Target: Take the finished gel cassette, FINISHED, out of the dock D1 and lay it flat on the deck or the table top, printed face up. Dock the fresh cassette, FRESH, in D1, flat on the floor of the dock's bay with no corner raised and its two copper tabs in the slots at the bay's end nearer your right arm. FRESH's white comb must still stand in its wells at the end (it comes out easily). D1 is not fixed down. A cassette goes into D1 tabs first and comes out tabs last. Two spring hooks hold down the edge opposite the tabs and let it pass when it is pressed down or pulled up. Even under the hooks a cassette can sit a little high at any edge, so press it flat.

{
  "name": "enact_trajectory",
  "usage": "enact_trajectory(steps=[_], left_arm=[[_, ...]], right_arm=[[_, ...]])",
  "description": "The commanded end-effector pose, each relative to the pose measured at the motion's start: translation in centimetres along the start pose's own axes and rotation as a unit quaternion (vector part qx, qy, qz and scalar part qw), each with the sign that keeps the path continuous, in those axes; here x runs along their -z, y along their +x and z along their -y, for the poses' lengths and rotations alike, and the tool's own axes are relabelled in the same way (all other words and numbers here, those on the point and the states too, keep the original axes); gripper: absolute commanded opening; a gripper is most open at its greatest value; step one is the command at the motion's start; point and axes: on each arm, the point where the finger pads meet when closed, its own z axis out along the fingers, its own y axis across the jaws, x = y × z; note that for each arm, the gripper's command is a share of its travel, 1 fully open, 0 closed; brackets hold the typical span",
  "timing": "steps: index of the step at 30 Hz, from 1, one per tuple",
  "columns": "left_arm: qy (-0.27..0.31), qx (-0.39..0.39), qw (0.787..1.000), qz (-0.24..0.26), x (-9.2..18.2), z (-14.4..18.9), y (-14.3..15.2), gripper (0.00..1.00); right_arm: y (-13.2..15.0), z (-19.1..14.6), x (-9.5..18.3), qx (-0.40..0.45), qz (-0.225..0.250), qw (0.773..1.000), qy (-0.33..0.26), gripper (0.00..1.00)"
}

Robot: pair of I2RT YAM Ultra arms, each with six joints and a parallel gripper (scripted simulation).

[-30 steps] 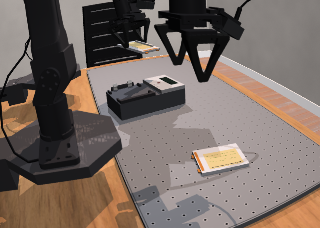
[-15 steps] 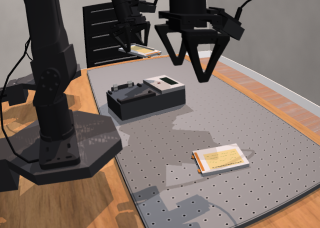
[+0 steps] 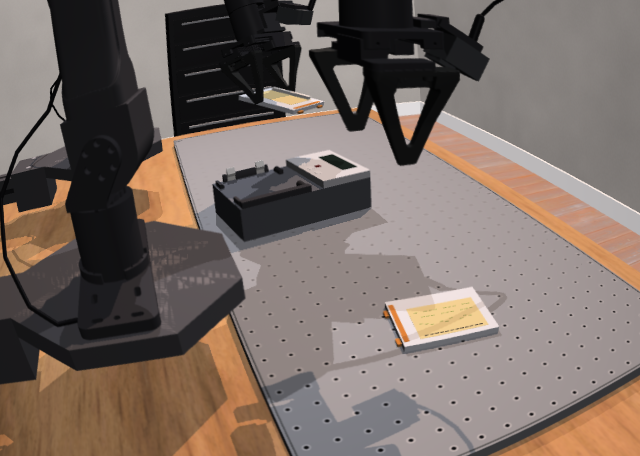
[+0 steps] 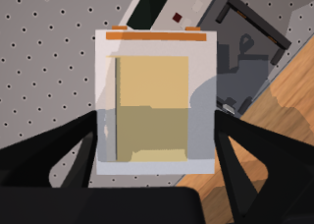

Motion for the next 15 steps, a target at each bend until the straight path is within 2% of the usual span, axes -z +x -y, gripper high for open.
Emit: enact_trajectory(steps=[1,9,15], left_arm=[[0.0,-0.004,1.0,0.007,0.5,-0.3,-0.1,0.0],[0.0,-0.004,1.0,0.007,0.6,-0.3,0.0,0.0],[0.029,-0.097,0.994,0.03,-0.5,2.3,-0.8,0.0]], right_arm=[[-0.6,0.6,1.1,-0.004,0.014,1.0,0.007,1.0],[-0.6,0.6,1.1,-0.004,0.014,1.0,0.007,1.0],[-0.6,0.6,1.1,-0.004,0.014,1.0,0.007,1.0]])
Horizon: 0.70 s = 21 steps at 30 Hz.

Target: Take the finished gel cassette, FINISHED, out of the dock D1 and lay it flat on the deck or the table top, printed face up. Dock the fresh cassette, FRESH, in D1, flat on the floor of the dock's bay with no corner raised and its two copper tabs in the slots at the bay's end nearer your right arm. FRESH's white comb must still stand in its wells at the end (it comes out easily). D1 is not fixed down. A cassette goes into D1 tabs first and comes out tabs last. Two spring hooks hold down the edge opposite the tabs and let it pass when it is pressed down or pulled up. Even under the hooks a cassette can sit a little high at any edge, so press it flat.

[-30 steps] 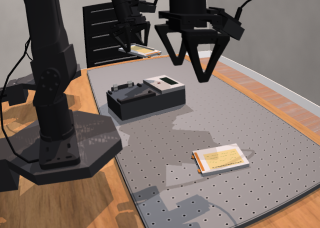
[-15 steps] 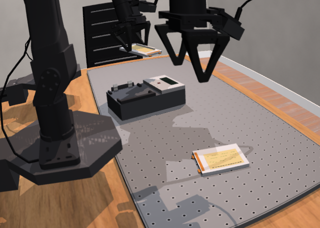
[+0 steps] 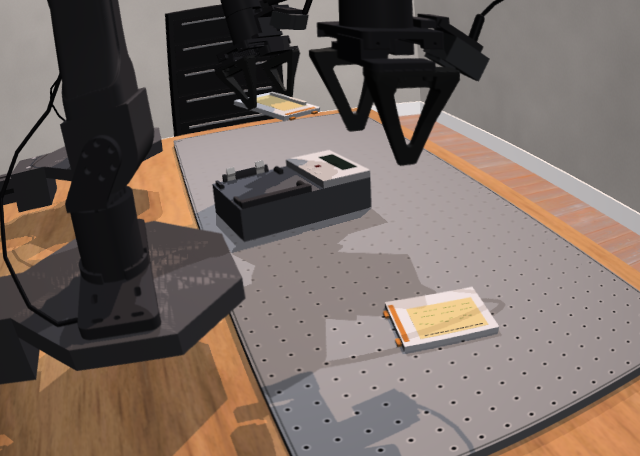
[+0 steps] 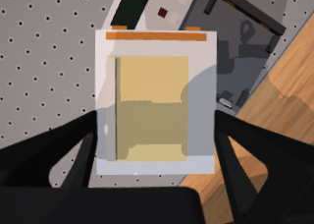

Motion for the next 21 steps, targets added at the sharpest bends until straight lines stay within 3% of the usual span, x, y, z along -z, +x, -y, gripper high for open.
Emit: enact_trajectory(steps=[1,8,15,21], left_arm=[[0.014,-0.056,0.998,0.031,0.0,1.4,-1.3,0.0],[0.043,-0.148,0.986,0.056,-1.1,4.1,-2.0,0.0],[0.07,-0.248,0.961,0.096,-2.1,6.8,-2.8,0.0],[0.07,-0.248,0.961,0.096,-2.5,8.0,-3.3,0.0]], right_arm=[[-0.6,0.6,1.1,-0.004,0.014,1.0,0.007,1.0],[-0.6,0.6,1.1,-0.004,0.014,1.0,0.007,1.0],[-0.6,0.6,1.1,-0.004,0.014,1.0,0.007,1.0],[-0.6,0.6,1.1,-0.004,0.014,1.0,0.007,1.0]])
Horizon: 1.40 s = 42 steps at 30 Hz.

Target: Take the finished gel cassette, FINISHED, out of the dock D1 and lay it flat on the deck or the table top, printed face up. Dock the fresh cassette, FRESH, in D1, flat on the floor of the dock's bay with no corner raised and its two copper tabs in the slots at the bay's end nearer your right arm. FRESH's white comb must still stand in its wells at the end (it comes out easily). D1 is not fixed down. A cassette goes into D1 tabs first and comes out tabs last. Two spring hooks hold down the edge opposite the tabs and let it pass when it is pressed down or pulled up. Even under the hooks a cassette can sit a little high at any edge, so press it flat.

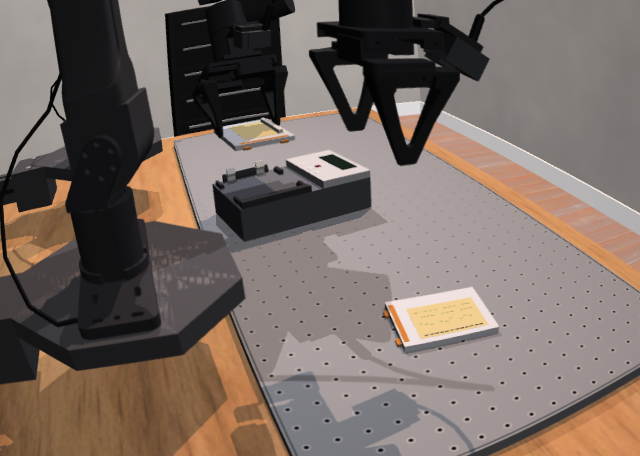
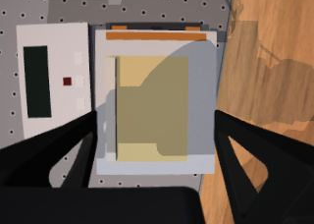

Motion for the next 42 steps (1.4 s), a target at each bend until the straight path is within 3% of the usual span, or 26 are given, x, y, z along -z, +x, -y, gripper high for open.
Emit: enact_trajectory(steps=[1,9,12,42], left_arm=[[-0.015,-0.028,0.999,0.035,0.3,0.1,-2.4,0.0],[-0.015,-0.028,0.999,0.035,-1.0,1.6,-4.1,0.0],[-0.034,0.001,0.999,0.038,-0.6,1.1,-3.8,0.0],[-0.029,-0.007,0.999,0.038,0.7,-0.2,-2.6,0.0]], right_arm=[[-0.6,0.6,1.1,-0.004,0.014,1.0,0.007,1.0],[-0.6,0.6,1.1,-0.004,0.014,1.0,0.007,1.0],[-0.6,0.6,1.1,-0.004,0.014,1.0,0.007,1.0],[-0.6,0.6,1.1,-0.004,0.014,1.0,0.007,1.0]])
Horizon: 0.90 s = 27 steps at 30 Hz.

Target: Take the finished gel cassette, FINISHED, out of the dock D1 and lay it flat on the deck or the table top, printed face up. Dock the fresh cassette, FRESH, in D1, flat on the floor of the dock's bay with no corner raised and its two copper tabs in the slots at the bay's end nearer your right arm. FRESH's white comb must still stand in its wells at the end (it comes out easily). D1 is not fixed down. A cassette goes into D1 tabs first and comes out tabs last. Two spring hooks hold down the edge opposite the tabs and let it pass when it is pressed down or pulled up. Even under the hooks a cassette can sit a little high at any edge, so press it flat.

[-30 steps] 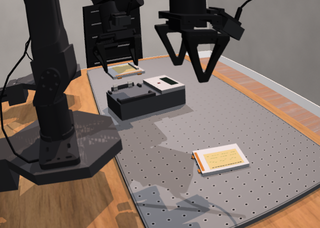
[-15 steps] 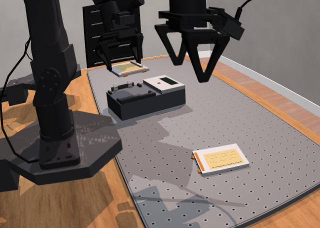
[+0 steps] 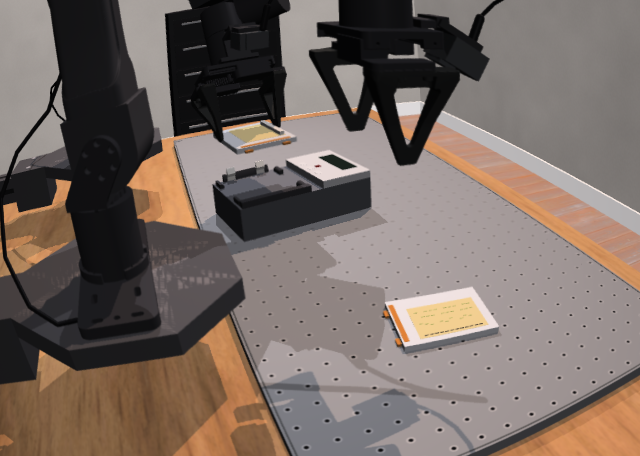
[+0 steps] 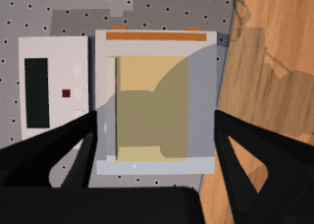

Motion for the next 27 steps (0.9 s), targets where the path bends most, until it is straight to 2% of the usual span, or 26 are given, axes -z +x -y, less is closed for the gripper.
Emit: enact_trajectory(steps=[1,3,5,21,22,27], left_arm=[[-0.012,-0.012,1.0,0.026,1.4,-0.7,-1.6,0.0],[-0.012,-0.012,1.0,0.026,1.4,-0.7,-1.6,0.0],[-0.014,-0.011,1.0,-0.007,1.1,-0.7,-1.4,0.0],[-0.014,-0.011,1.0,-0.009,0.7,-0.7,-1.1,0.0],[-0.012,-0.01,1.0,-0.025,0.6,-0.7,-1.1,0.0],[-0.011,-0.009,0.999,-0.043,0.2,-0.5,-0.9,0.0]], right_arm=[[-0.6,0.6,1.1,-0.004,0.014,1.0,0.007,1.0],[-0.6,0.6,1.1,-0.004,0.014,1.0,0.007,1.0],[-0.6,0.6,1.1,-0.004,0.014,1.0,0.007,1.0],[-0.6,0.6,1.1,-0.004,0.014,1.0,0.007,1.0],[-0.6,0.6,1.1,-0.004,0.014,1.0,0.007,1.0],[-0.6,0.6,1.1,-0.004,0.014,1.0,0.007,1.0]])
